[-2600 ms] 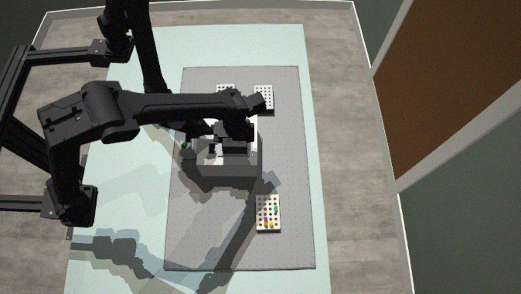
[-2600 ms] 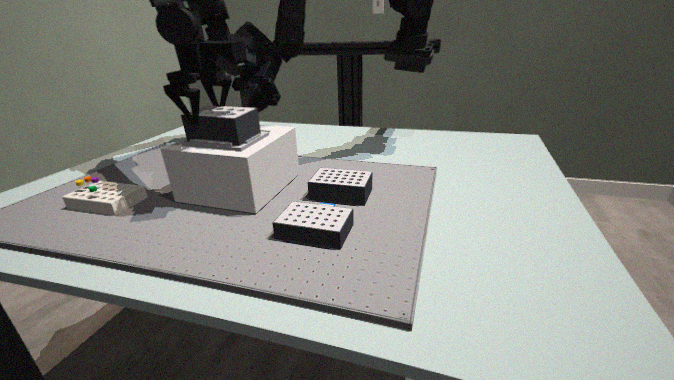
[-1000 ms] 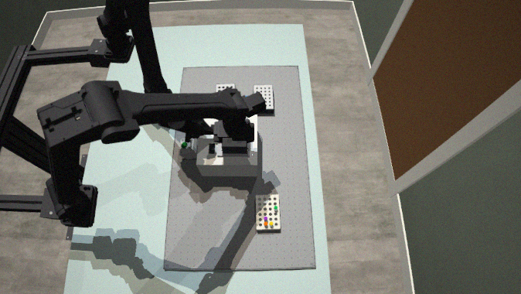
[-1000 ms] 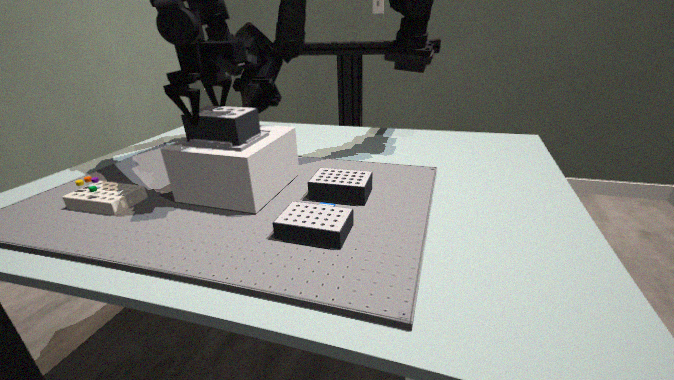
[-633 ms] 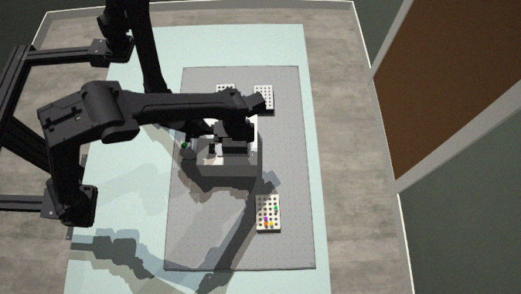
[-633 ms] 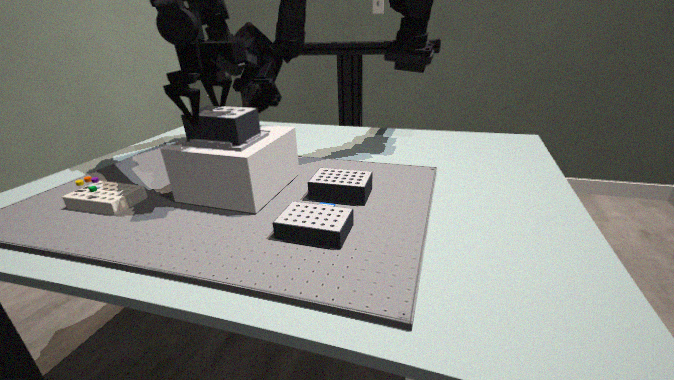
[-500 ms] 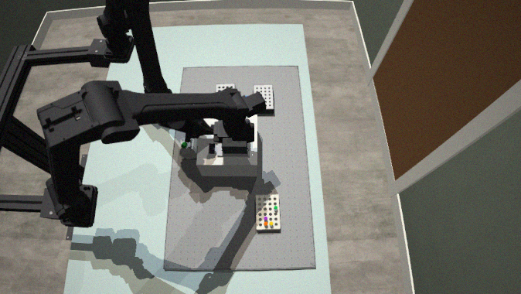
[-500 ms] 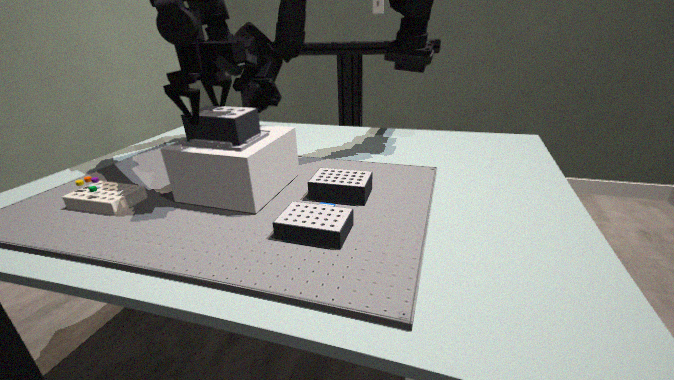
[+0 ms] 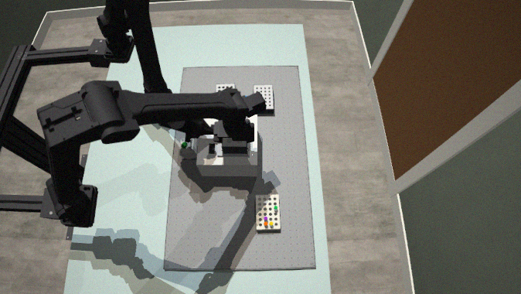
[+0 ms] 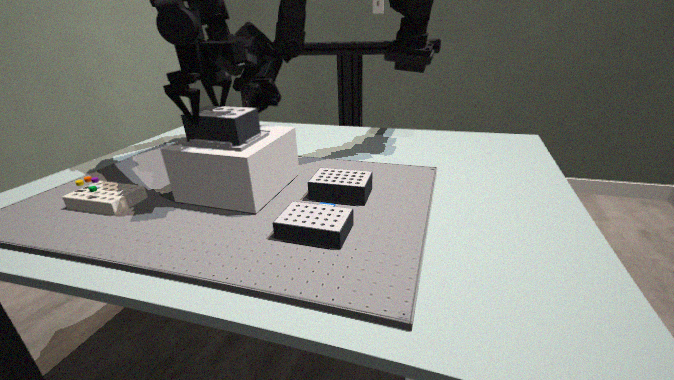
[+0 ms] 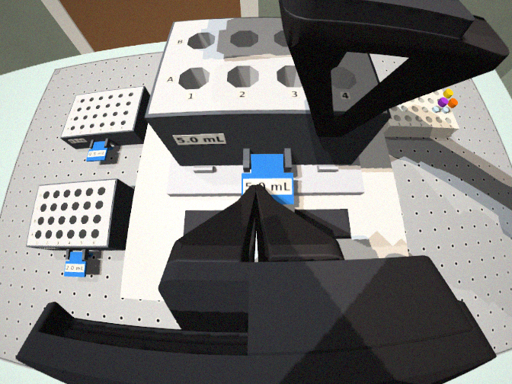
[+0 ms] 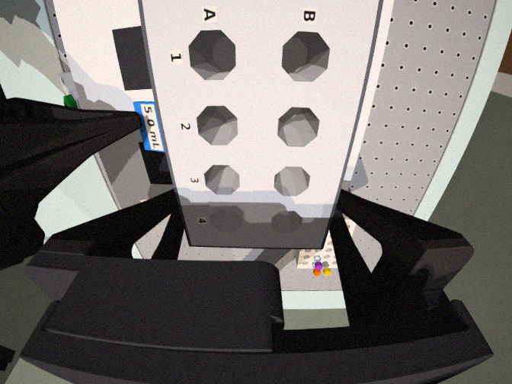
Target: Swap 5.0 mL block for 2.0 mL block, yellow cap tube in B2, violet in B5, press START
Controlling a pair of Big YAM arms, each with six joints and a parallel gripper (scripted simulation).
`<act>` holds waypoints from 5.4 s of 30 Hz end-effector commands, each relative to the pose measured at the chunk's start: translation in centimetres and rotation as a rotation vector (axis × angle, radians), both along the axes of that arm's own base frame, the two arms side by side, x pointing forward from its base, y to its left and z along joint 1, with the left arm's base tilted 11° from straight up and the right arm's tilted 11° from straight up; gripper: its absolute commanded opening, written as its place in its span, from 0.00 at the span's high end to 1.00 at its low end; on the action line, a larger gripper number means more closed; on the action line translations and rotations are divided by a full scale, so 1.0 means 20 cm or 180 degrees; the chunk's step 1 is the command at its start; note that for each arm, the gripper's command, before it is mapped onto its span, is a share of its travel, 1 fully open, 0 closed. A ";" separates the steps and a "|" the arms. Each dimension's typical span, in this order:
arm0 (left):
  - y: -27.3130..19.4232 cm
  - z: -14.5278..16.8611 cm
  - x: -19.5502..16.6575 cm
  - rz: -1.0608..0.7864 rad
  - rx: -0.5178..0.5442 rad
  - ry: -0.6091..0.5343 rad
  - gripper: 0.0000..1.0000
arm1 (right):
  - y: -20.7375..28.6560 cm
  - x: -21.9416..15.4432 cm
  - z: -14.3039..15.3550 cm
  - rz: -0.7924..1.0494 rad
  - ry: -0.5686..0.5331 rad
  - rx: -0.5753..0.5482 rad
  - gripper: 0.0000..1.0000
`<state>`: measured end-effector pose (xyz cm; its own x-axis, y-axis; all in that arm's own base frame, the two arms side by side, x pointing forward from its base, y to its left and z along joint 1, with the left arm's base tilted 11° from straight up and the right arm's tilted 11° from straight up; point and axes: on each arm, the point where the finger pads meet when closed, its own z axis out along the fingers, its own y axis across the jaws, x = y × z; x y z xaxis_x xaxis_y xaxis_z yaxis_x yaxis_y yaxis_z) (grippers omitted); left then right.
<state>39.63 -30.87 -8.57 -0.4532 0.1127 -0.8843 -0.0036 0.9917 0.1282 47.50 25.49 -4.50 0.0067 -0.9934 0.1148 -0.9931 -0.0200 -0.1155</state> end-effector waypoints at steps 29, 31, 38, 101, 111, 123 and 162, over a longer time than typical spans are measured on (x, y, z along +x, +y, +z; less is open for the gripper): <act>0.02 -0.02 0.06 0.0050 -0.0011 -0.0022 1.00 | 0.07 -0.06 0.01 0.0157 0.0080 -0.0006 1.00; 0.02 -0.02 0.06 0.0050 -0.0012 -0.0022 1.00 | 0.07 -0.06 0.01 0.0157 0.0081 -0.0005 1.00; 0.02 -0.02 0.06 0.0050 -0.0012 -0.0021 1.00 | 0.07 -0.06 0.01 0.0157 0.0082 -0.0002 1.00; -0.05 0.06 -0.02 -0.0016 -0.0058 -0.0013 1.00 | 0.04 0.03 0.04 0.0055 0.0114 0.0046 1.00; -0.08 0.18 -0.03 -0.0023 -0.0089 -0.0055 1.00 | 0.04 0.06 0.04 0.0056 0.0041 0.0042 1.00; -0.10 0.31 -0.02 0.0006 -0.0141 -0.0082 1.00 | 0.01 0.00 0.00 0.0059 0.0100 -0.0006 1.00; 0.04 0.28 -0.26 0.0017 -0.0086 -0.0054 1.00 | 0.00 -0.01 0.00 0.0068 0.0110 -0.0008 1.00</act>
